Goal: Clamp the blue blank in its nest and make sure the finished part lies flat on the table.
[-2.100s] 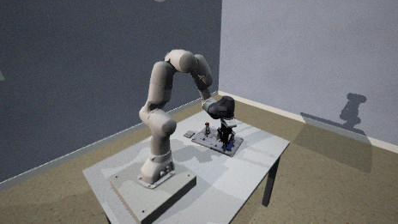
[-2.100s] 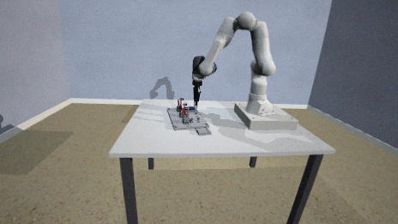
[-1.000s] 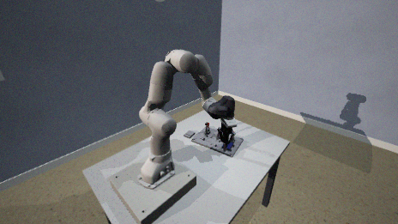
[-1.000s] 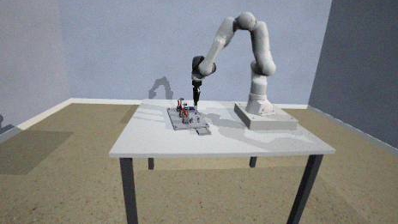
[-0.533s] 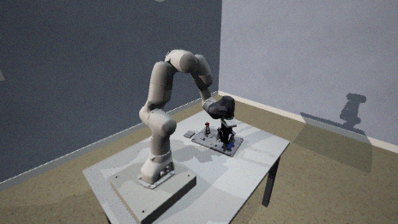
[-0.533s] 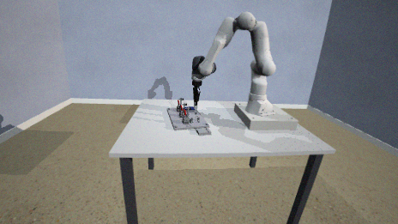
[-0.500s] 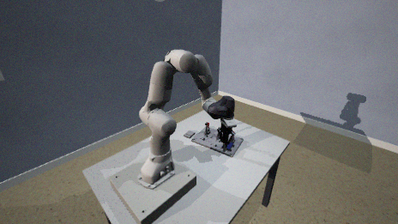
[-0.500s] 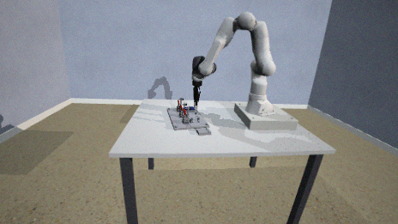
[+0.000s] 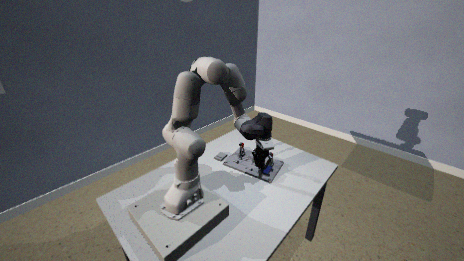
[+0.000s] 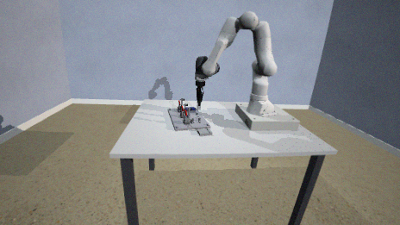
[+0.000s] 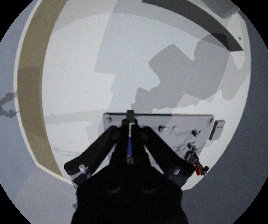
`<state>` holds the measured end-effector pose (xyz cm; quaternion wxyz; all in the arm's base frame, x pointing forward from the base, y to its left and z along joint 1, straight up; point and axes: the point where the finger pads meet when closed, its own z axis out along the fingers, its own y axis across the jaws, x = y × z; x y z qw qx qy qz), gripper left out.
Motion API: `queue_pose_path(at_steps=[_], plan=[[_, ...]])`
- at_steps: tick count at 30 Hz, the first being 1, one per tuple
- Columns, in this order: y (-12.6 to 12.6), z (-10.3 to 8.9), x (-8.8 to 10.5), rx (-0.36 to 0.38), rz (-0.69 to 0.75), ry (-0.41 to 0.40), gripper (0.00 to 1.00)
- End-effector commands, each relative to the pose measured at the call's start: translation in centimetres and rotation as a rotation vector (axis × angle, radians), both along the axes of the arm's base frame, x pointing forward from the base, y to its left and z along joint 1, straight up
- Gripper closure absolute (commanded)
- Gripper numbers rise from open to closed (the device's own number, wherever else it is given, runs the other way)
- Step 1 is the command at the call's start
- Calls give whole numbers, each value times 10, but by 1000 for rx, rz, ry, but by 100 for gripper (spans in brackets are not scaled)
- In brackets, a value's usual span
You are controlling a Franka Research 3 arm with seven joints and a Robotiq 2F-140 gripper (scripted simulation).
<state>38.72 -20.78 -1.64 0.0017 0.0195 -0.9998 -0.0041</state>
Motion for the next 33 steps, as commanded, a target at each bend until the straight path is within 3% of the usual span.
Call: queue_pose_path(at_steps=[1,5,11,33], plan=[[-2,8,1,-3,7,-4,100],[-2,27,1,-3,7,-4,100],[-2,39,1,-3,7,-4,100],[-2,40,1,-3,7,-4,100]])
